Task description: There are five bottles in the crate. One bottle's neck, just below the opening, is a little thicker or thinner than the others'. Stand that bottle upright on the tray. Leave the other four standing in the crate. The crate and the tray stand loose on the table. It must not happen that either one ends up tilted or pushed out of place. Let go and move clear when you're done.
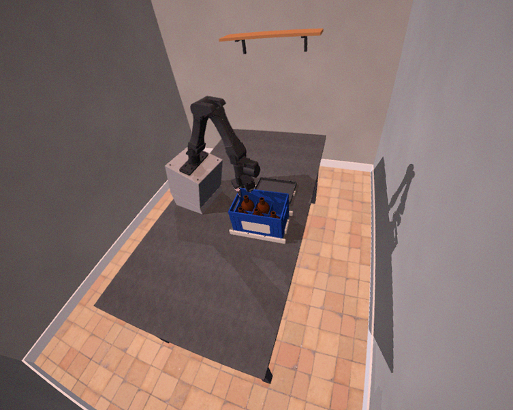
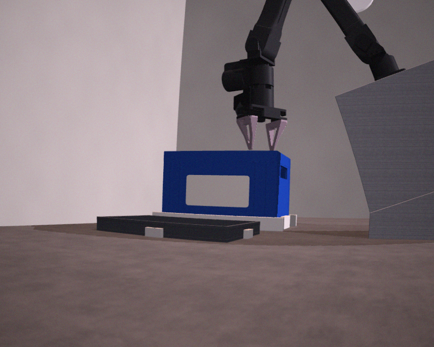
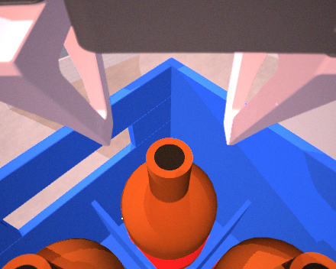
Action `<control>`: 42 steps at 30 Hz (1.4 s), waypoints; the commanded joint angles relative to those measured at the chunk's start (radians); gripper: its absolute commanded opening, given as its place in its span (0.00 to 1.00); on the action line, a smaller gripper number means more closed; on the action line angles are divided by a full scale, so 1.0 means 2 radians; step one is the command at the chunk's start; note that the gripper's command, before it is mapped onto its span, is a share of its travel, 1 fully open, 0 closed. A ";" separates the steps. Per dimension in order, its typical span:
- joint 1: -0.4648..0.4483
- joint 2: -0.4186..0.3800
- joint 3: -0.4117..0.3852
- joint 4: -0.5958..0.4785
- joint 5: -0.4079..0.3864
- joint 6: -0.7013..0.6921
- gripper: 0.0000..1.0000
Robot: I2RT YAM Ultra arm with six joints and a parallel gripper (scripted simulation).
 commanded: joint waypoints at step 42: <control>0.000 -0.002 0.016 0.005 0.006 0.000 0.61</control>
